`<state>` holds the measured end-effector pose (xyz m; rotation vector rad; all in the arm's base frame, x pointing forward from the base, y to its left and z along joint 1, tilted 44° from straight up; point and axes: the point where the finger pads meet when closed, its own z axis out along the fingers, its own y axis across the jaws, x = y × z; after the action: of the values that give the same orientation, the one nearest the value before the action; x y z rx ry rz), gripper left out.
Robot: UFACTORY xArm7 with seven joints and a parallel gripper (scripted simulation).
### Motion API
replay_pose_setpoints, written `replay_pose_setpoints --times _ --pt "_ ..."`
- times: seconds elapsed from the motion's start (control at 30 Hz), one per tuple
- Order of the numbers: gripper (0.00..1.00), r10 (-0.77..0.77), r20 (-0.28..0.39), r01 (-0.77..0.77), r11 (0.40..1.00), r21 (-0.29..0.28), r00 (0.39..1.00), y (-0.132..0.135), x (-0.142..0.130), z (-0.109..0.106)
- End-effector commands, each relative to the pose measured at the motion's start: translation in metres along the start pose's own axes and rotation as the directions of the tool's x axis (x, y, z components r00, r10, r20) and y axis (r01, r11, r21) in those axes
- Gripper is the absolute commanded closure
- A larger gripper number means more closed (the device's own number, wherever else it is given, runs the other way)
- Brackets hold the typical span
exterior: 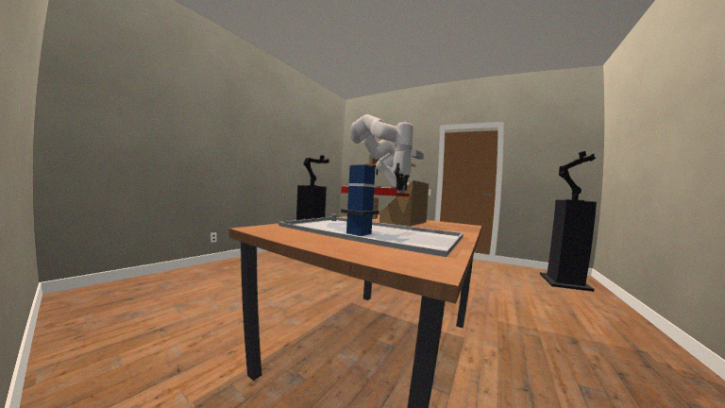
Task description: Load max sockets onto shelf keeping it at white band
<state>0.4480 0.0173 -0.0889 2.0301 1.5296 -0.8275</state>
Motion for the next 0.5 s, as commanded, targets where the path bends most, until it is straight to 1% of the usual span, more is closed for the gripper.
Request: replay_pose_setpoints --times 0.0,0.47 --pt "1.00 0.000 -0.004 0.000 1.000 -0.004 1.000 0.0008 0.0013 -0.0022" --pt "1.00 0.000 -0.004 0.000 1.000 -0.004 1.000 0.0008 0.0014 0.0021"
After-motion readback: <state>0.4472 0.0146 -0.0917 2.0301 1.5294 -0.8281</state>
